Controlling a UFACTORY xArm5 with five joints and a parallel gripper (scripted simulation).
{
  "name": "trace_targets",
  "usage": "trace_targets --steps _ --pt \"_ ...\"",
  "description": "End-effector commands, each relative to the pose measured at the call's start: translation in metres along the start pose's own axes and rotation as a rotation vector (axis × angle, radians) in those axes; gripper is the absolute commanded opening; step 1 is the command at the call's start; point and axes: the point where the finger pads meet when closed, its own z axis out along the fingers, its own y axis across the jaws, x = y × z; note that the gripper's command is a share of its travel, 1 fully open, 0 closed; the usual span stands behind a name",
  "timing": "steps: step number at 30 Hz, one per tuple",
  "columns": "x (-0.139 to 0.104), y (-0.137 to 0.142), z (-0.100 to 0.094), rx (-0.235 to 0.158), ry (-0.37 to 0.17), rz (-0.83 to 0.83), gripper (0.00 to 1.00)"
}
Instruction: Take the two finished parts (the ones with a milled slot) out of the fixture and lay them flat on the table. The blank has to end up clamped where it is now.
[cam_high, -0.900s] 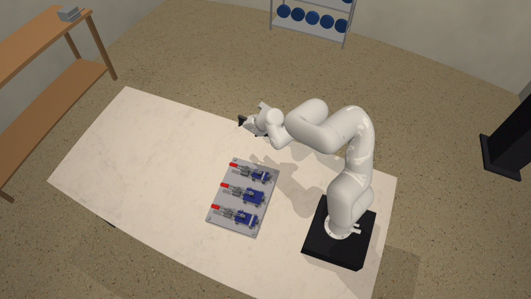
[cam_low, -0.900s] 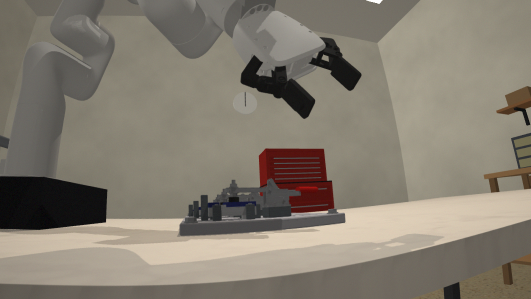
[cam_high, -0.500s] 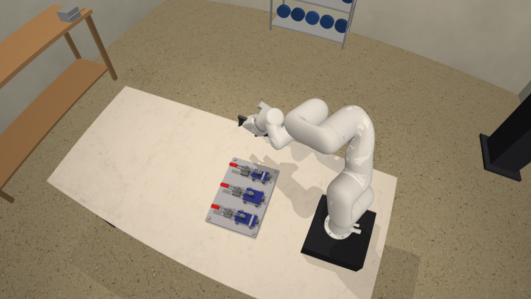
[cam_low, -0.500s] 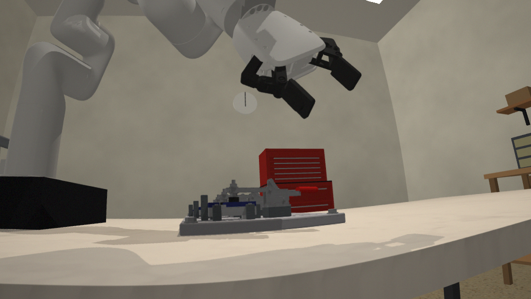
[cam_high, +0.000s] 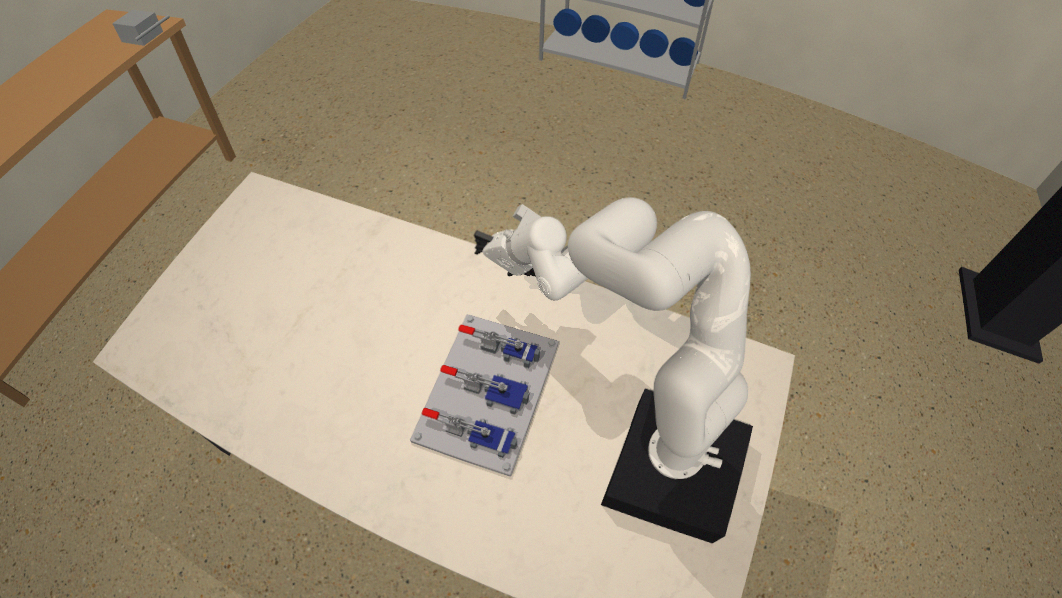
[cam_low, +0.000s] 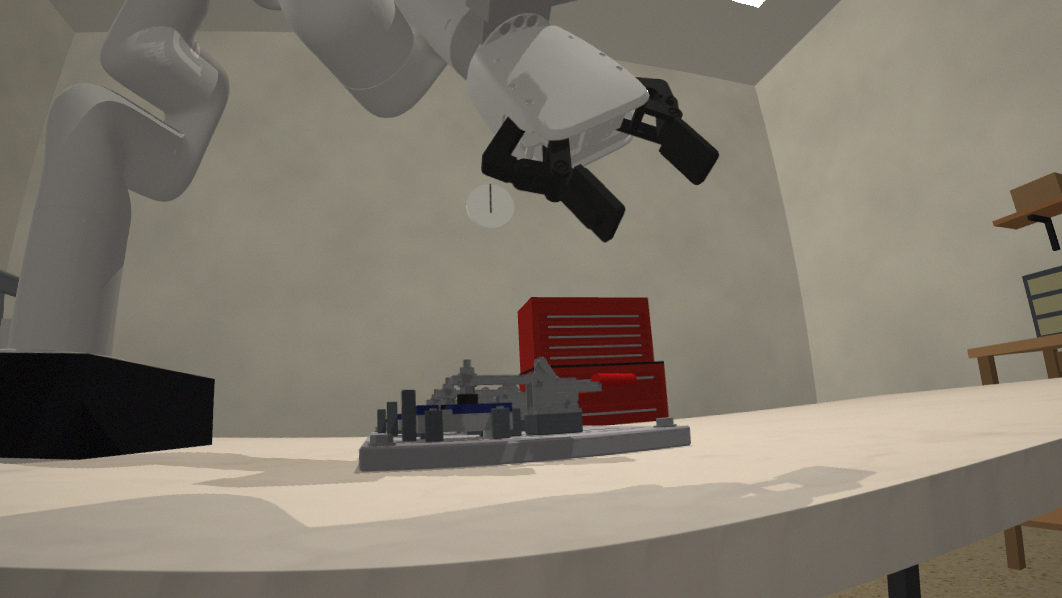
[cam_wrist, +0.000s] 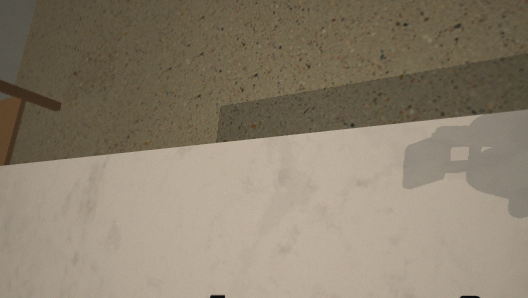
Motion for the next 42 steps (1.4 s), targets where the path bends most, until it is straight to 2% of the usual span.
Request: trace_targets --steps 1,5,7,11,13,14,15,16,17,18,20,21,24,26,28,29,31,32,34,35,36,37,41,42 --pt "-0.022 -0.007 -0.006 -0.021 -0.034 0.093 1.0" --pt "-0.048 -0.011 -0.014 -0.055 -0.068 0.196 1.0" --pt "-0.048 -0.011 -0.014 -0.055 -0.068 0.196 1.0" --pt "-0.081 -0.014 -0.025 -0.106 -0.103 0.329 1.0" --pt "-0.081 -0.014 -0.025 -0.106 -0.103 0.329 1.0" --pt "-0.093 -0.014 -0.029 -0.128 -0.113 0.378 1.0" --pt "-0.093 -0.014 -0.029 -0.128 -0.113 0.378 1.0" --pt "-0.106 -0.014 -0.034 -0.151 -0.122 0.43 1.0" --pt "-0.106 -0.014 -0.034 -0.151 -0.122 0.43 1.0" --pt "-0.119 -0.014 -0.04 -0.176 -0.13 0.483 1.0" --pt "-0.119 -0.014 -0.04 -0.176 -0.13 0.483 1.0" --pt "-0.132 -0.013 -0.046 -0.203 -0.135 0.538 1.0" --pt "-0.132 -0.013 -0.046 -0.203 -0.135 0.538 1.0" --pt "-0.158 -0.01 -0.06 -0.262 -0.138 0.649 1.0" --pt "-0.158 -0.01 -0.06 -0.262 -0.138 0.649 1.0" --pt "-0.172 -0.008 -0.067 -0.292 -0.136 0.705 1.0" --pt "-0.172 -0.008 -0.067 -0.292 -0.136 0.705 1.0" --pt "-0.184 -0.005 -0.075 -0.323 -0.131 0.761 1.0" --pt "-0.184 -0.005 -0.075 -0.323 -0.131 0.761 1.0" --pt "-0.197 -0.002 -0.083 -0.354 -0.123 0.817 1.0" --pt "-0.197 -0.002 -0.083 -0.354 -0.123 0.817 1.0" --pt "-0.209 0.002 -0.091 -0.385 -0.112 0.871 1.0" --pt "-0.209 0.002 -0.091 -0.385 -0.112 0.871 1.0" --pt "-0.22 0.006 -0.099 -0.415 -0.098 0.924 1.0"
